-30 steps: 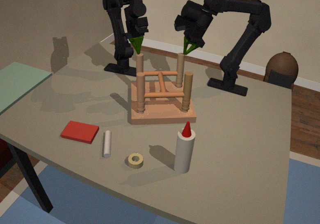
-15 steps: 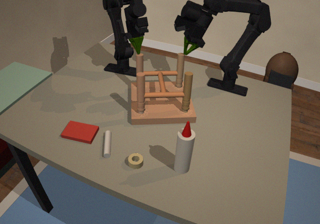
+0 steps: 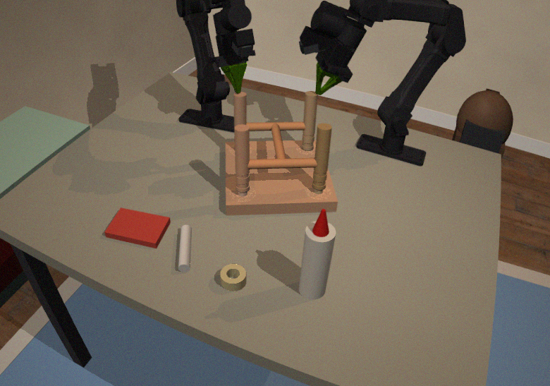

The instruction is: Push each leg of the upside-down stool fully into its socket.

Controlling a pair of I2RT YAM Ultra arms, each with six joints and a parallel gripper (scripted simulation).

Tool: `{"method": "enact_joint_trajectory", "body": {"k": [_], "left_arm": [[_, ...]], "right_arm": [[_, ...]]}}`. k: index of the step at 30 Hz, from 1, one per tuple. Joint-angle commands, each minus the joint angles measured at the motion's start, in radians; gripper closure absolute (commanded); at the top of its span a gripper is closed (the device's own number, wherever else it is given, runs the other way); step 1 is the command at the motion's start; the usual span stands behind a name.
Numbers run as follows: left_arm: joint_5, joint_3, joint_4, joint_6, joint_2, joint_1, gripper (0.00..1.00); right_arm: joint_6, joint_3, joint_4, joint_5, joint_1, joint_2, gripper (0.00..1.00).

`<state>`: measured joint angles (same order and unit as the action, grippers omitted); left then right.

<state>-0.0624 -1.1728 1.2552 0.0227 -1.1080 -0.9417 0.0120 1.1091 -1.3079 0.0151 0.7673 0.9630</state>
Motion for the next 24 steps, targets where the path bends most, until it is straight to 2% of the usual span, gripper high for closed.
{"method": "enact_joint_trajectory", "body": {"k": [1, 7, 8, 10, 18, 19, 21, 24], "left_arm": [[0.022, 0.102, 0.159, 0.003, -0.018, -0.002, 1.0], [0.02, 0.165, 0.142, 0.007, 0.039, 0.002, 1.0], [0.01, 0.039, -0.006, 0.0, 0.054, -0.015, 1.0], [0.002, 0.018, -0.008, 0.001, 0.07, -0.014, 1.0], [0.003, 0.032, -0.01, 0.0, 0.051, -0.005, 1.0], [-0.005, -0.006, 0.026, 0.009, 0.026, -0.007, 1.0], [-0.006, -0.007, 0.037, 0.009, 0.054, 0.002, 1.0], [-0.006, -0.025, 0.05, 0.009, 0.021, 0.017, 1.0]], "right_arm": [[0.003, -0.098, -0.186, -0.008, -0.001, -0.004, 1.0], [0.005, -0.137, -0.169, -0.006, -0.003, -0.073, 1.0], [0.002, -0.023, 0.048, -0.005, -0.006, -0.065, 1.0], [0.002, -0.009, 0.024, -0.004, -0.007, -0.038, 1.0], [0.002, -0.009, 0.024, -0.005, -0.006, -0.065, 1.0], [0.002, -0.006, 0.025, -0.005, -0.006, -0.065, 1.0], [0.002, -0.006, 0.025, -0.005, -0.006, -0.065, 1.0], [0.002, -0.006, 0.025, -0.005, -0.006, -0.065, 1.0]]}}
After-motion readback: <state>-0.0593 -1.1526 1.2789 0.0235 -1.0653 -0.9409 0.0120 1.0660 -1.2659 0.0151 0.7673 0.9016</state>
